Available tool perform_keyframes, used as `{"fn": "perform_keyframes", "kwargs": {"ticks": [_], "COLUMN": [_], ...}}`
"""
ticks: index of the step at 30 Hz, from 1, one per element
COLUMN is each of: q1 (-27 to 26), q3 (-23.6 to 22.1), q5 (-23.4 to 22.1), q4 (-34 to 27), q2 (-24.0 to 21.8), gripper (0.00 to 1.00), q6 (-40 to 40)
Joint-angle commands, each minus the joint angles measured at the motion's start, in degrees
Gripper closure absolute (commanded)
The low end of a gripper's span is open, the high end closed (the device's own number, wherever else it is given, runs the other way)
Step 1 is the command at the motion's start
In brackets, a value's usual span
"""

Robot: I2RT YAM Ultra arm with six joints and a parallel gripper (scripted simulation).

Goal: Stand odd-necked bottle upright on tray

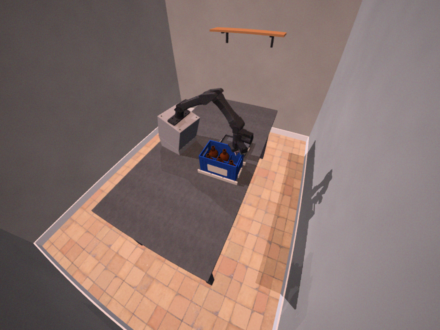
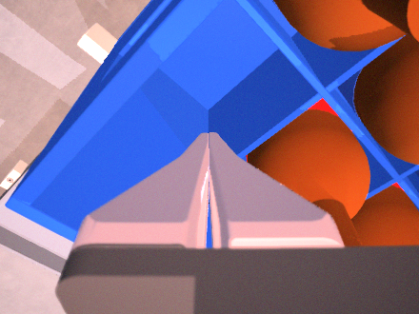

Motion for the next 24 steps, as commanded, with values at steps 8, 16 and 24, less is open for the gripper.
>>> {"fn": "perform_keyframes", "kwargs": {"ticks": [8,16,24], "q1": [-0.18,-0.18,-0.18], "q3": [1.40,1.40,1.40], "q5": [0.43,0.43,0.43], "q4": [1.08,1.08,1.08], "q2": [-0.59,-0.59,-0.59], "gripper": [1.00,0.39,0.39], "q6": [-0.19,-0.19,-0.19]}}
